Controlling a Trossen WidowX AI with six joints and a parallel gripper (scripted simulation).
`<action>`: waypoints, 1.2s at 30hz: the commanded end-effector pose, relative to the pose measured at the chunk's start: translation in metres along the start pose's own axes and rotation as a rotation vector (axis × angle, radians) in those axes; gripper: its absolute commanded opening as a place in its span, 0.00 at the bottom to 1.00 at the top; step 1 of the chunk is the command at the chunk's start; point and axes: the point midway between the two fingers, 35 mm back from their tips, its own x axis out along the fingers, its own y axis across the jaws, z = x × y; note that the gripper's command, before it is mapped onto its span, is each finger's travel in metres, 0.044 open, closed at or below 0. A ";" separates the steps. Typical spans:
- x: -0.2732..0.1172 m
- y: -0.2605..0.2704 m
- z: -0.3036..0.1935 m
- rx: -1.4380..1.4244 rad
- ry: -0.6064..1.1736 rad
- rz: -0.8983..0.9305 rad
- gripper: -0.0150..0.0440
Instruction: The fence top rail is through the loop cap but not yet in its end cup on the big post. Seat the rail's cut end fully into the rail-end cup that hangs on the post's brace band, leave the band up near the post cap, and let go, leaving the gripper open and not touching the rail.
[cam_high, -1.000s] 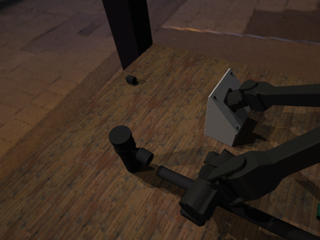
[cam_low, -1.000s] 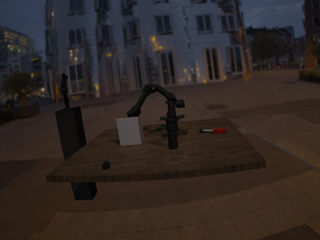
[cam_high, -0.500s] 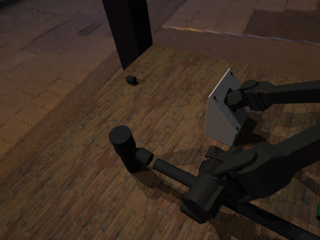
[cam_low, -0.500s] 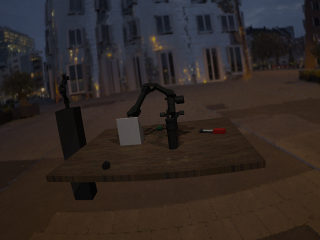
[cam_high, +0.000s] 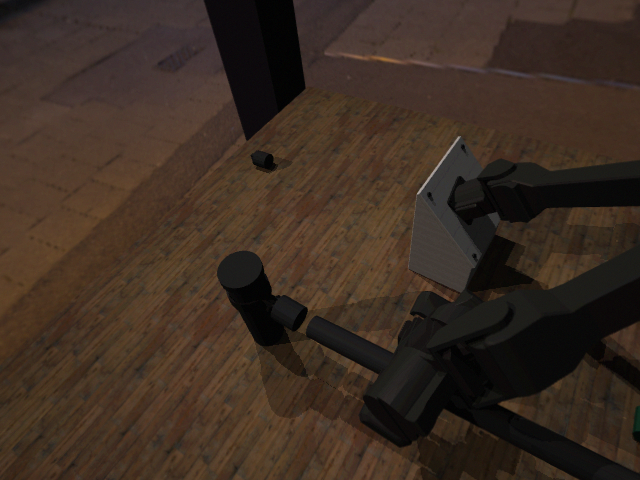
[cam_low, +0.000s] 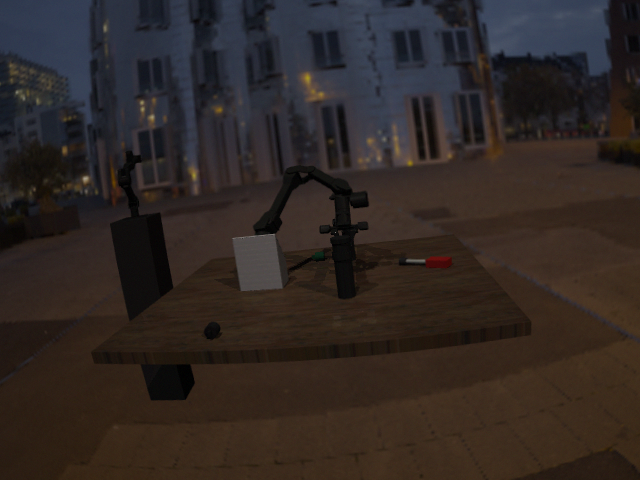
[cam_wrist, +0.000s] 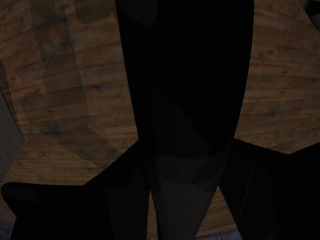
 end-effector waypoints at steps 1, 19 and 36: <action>-0.004 -0.002 -0.004 -0.001 0.002 -0.006 0.25; -0.005 -0.003 -0.017 -0.004 -0.001 -0.003 0.25; 0.002 -0.001 -0.027 -0.009 -0.007 0.003 0.25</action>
